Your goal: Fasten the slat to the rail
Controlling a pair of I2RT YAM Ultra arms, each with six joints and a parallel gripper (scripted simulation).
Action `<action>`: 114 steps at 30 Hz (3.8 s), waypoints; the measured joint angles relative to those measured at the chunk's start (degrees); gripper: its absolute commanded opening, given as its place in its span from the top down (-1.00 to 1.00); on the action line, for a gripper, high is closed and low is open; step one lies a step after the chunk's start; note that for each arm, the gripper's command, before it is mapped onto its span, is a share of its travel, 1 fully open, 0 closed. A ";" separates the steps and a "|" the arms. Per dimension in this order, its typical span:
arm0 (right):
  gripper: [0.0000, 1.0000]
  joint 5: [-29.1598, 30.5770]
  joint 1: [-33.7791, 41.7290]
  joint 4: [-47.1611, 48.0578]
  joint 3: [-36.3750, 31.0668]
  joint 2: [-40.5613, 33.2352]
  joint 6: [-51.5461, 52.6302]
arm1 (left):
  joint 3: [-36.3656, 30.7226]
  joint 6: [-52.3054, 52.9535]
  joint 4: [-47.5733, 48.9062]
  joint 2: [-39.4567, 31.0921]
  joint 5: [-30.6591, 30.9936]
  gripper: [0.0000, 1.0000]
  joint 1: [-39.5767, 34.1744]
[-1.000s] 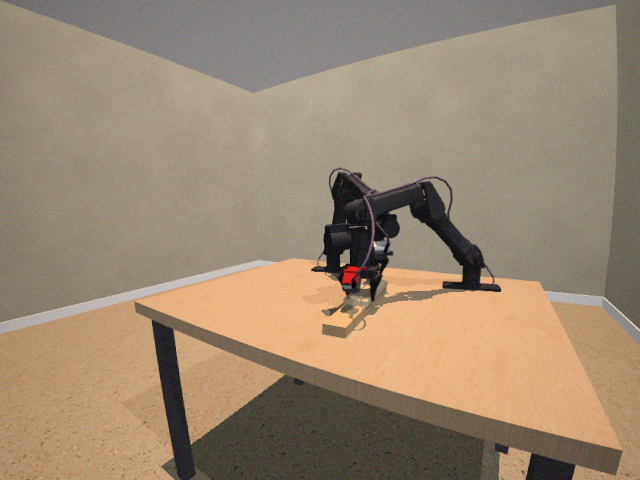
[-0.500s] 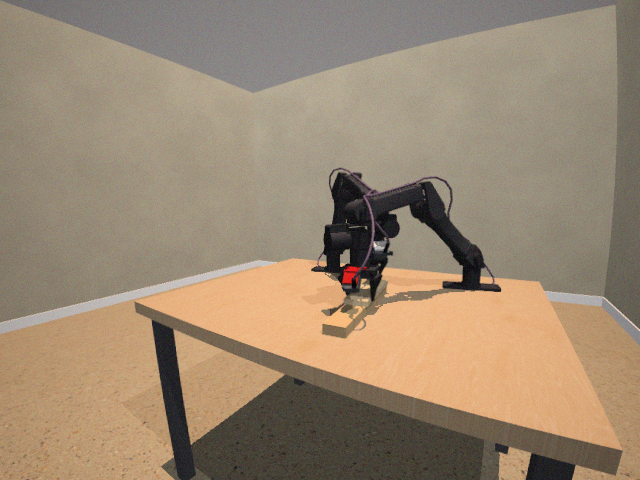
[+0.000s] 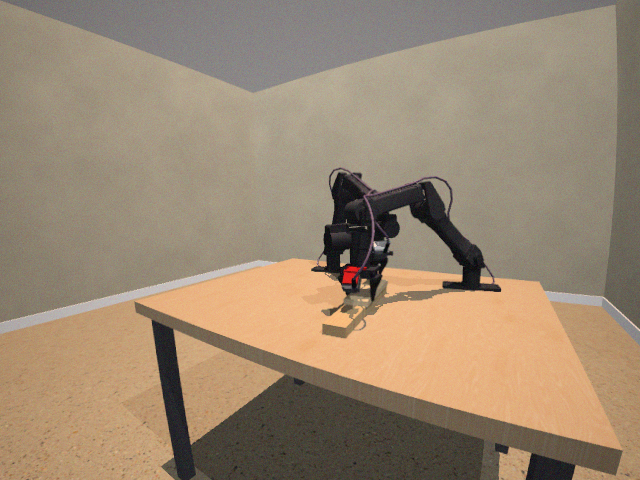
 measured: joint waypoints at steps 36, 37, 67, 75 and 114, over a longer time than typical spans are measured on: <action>0.75 -0.04 -0.02 0.00 -0.02 0.00 60.83 | 0.00 0.02 0.00 0.00 0.00 -0.45 0.00; 0.75 -0.04 -0.02 0.00 -0.02 0.00 62.97 | 0.00 0.02 0.00 0.00 0.00 -0.45 0.00; 0.75 0.00 0.00 -0.02 -0.02 0.00 111.67 | 0.00 0.02 -0.02 0.00 -0.02 -0.45 0.00; 0.75 0.00 0.00 -0.02 -0.02 0.00 112.63 | 0.00 0.02 -0.02 0.00 -0.02 -0.45 0.00; 0.32 0.00 0.00 0.02 0.00 0.00 112.83 | 0.00 0.02 -0.02 0.00 -0.02 -0.45 0.00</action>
